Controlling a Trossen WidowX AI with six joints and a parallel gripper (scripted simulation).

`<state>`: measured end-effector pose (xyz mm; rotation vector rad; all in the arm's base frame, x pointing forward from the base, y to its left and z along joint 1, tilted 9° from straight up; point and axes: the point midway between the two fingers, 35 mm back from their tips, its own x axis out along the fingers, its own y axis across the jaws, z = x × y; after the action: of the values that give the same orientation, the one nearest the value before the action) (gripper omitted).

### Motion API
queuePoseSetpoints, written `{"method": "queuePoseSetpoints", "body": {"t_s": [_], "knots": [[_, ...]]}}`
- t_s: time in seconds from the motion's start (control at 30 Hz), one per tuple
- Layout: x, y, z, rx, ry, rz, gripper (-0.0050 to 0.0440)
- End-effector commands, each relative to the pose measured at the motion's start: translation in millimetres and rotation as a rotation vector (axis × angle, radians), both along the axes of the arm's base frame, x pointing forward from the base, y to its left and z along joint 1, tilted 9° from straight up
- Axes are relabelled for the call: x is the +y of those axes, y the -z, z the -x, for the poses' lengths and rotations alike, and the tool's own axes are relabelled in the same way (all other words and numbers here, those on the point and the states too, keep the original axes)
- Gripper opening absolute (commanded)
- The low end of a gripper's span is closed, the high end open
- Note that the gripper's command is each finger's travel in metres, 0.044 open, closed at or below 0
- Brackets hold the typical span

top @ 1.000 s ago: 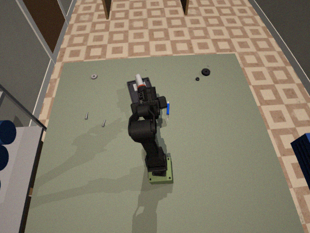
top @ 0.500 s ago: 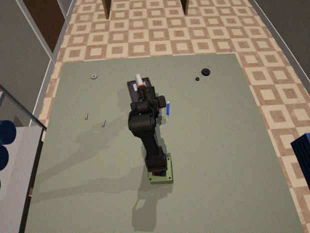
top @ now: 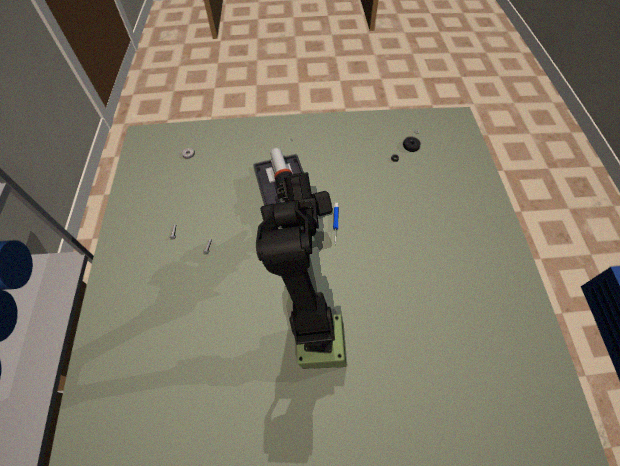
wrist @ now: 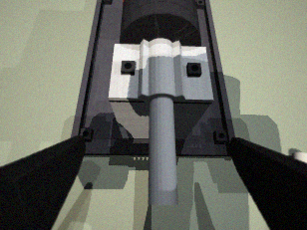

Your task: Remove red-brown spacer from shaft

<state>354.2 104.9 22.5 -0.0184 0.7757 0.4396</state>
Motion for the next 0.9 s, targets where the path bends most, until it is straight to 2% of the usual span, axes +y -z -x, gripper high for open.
{"method": "queuePoseSetpoints", "body": {"t_s": [0.0, 0.57, 0.87], "knots": [[0.6, -10.5, -6.7, -0.032, 0.004, -0.009, 0.044], [0.6, -10.5, -6.7, -0.032, 0.004, -0.009, 0.044], [5.5, -3.6, -15.6, -0.031, 0.007, -0.009, 0.044]]}}
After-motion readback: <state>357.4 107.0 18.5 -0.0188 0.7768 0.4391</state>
